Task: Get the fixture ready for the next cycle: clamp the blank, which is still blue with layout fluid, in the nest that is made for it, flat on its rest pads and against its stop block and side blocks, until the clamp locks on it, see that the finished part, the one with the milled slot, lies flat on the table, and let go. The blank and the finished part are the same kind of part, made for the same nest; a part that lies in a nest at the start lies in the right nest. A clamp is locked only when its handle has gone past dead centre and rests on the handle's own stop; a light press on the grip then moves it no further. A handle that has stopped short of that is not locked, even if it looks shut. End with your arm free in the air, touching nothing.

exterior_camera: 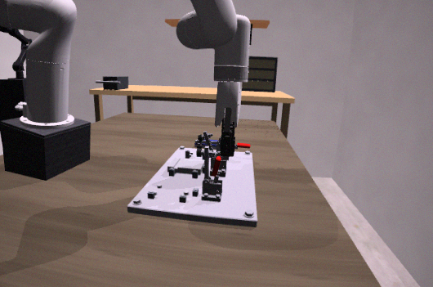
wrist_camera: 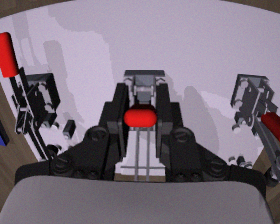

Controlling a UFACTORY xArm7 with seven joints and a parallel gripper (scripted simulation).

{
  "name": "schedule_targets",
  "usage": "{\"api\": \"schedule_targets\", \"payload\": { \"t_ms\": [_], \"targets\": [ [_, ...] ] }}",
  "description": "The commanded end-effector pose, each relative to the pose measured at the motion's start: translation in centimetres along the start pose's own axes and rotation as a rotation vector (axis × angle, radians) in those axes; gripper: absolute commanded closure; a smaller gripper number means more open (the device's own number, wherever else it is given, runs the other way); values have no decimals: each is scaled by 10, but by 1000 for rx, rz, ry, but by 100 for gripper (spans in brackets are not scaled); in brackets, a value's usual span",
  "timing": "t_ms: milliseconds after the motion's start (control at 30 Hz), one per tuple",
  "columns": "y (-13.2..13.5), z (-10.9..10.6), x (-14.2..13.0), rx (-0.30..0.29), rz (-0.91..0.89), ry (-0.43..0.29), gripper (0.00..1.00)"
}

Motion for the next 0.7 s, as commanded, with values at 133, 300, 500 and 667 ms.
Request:
{"api": "schedule_targets", "payload": {
  "t_ms": [133, 300, 500, 667],
  "targets": [
    [0, 0, -5, -2, -1, -4, 100],
    [0, 0, -7, -2, -1, -4, 100],
    [0, 0, -9, -2, -1, -4, 100],
    [0, 0, -10, -2, -1, -4, 100]
  ]
}}
Point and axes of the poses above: the point where the finger pads meet when closed, its own z axis out along the fingers, its own y axis across the jaws, x = y × z, the point moved 3 cm from there along -z, back along the fingers, and after that the axes turned 3 degrees about z, right-handed, at the moved point
